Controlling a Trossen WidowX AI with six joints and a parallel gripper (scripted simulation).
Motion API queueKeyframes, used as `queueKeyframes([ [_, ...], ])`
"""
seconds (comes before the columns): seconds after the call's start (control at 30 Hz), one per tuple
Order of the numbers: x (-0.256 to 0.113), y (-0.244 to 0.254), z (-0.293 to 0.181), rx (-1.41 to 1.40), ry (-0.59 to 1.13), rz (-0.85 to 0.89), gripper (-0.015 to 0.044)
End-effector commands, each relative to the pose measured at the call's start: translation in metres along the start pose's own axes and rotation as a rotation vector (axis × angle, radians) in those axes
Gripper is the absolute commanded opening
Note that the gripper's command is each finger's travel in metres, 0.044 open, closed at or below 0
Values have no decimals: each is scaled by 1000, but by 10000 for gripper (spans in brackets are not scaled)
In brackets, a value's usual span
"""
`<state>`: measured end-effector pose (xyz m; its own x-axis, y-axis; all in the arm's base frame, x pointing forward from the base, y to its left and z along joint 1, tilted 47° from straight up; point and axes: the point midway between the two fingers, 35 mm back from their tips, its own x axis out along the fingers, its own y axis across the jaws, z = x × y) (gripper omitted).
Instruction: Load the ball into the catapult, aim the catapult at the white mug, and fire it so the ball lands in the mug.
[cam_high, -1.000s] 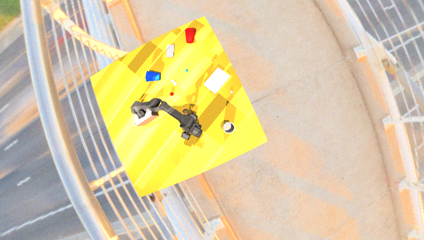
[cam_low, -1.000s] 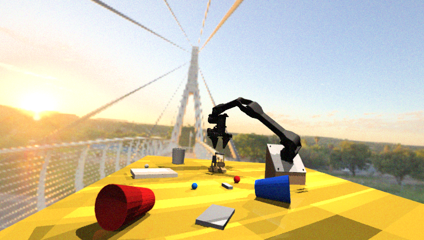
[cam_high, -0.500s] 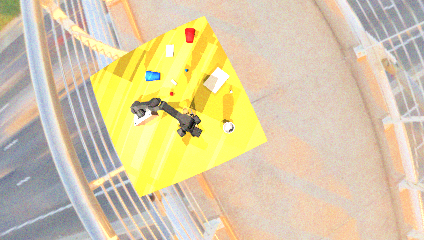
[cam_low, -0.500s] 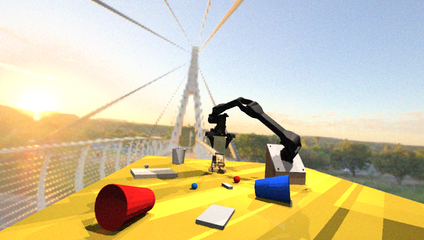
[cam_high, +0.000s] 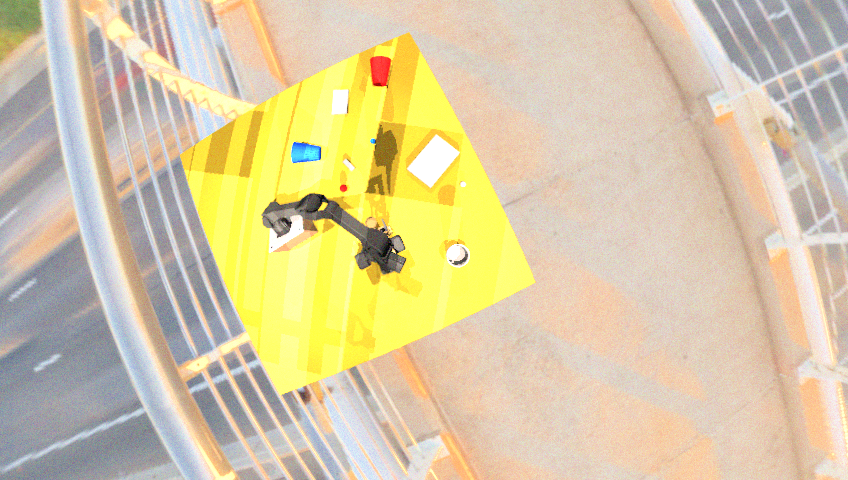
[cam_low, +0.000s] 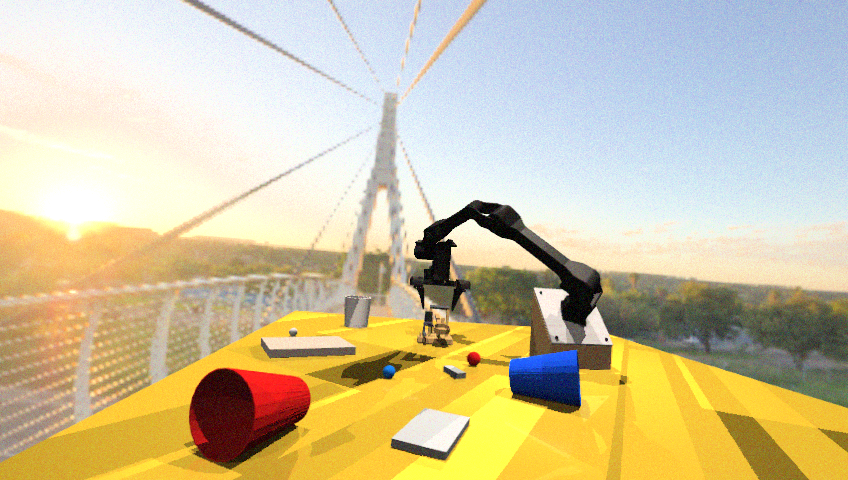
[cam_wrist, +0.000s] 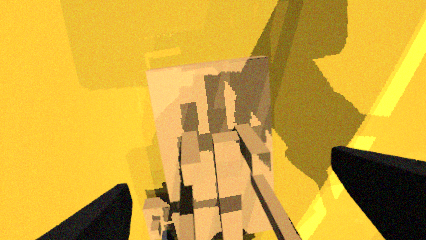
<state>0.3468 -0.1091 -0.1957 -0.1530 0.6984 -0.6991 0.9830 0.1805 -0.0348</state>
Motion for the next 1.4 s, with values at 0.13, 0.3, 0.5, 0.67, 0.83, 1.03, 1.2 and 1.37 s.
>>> queueKeyframes([
  [0.13,12,0,0,22,3,2,440],
  [0.3,20,0,0,22,4,2,440],
  [0.5,30,0,0,22,4,2,440],
  [0.67,38,0,0,22,5,2,440],
  [0.83,47,0,0,22,5,2,440],
  [1.03,56,0,-1,21,6,2,440],
  [1.2,60,0,-1,21,6,2,440],
  [1.37,57,0,0,14,2,3,309],
])
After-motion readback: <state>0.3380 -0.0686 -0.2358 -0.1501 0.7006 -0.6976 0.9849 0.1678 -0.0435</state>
